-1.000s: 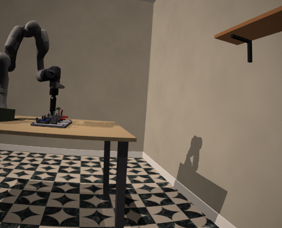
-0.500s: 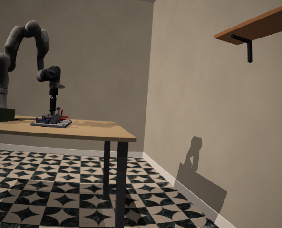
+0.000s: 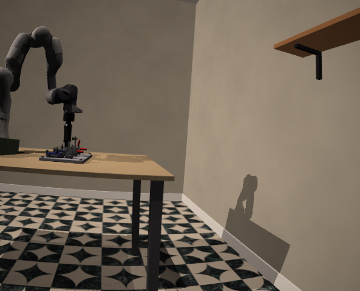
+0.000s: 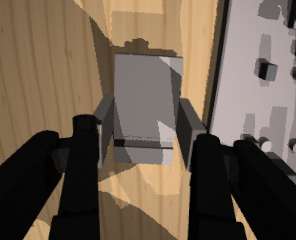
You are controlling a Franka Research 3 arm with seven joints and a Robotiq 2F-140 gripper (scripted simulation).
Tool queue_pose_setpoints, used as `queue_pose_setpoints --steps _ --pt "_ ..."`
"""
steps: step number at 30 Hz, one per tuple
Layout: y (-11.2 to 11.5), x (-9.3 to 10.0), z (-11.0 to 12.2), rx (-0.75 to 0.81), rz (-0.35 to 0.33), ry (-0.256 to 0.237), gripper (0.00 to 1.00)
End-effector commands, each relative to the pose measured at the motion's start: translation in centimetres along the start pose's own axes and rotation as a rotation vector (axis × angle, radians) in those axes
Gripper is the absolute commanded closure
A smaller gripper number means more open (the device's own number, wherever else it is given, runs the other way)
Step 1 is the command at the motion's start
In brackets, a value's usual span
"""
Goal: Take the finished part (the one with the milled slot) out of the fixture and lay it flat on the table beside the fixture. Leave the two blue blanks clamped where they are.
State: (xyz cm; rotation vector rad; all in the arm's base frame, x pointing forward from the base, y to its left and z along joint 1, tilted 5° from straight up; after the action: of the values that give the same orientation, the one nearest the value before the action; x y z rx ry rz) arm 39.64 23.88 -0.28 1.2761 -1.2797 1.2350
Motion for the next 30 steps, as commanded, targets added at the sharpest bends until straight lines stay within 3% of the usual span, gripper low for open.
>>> queue_pose_setpoints --steps 1,30 --pt "-0.18 0.08 -0.08 -0.005 0.004 -0.002 1.0" --pt "-0.31 -0.42 -0.13 -0.006 0.004 -0.002 1.0"
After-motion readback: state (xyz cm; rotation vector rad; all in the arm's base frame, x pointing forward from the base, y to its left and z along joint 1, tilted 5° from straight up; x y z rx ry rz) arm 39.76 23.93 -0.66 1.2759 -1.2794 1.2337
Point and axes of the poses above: the point where the finger pads meet when closed, its own x axis back along the fingers, its own z axis across the jaws, y = z × x, the point moved 1 cm from there along x, back along the fingers, and after that the axes turned 6 degrees about x, right-handed, at the moved point
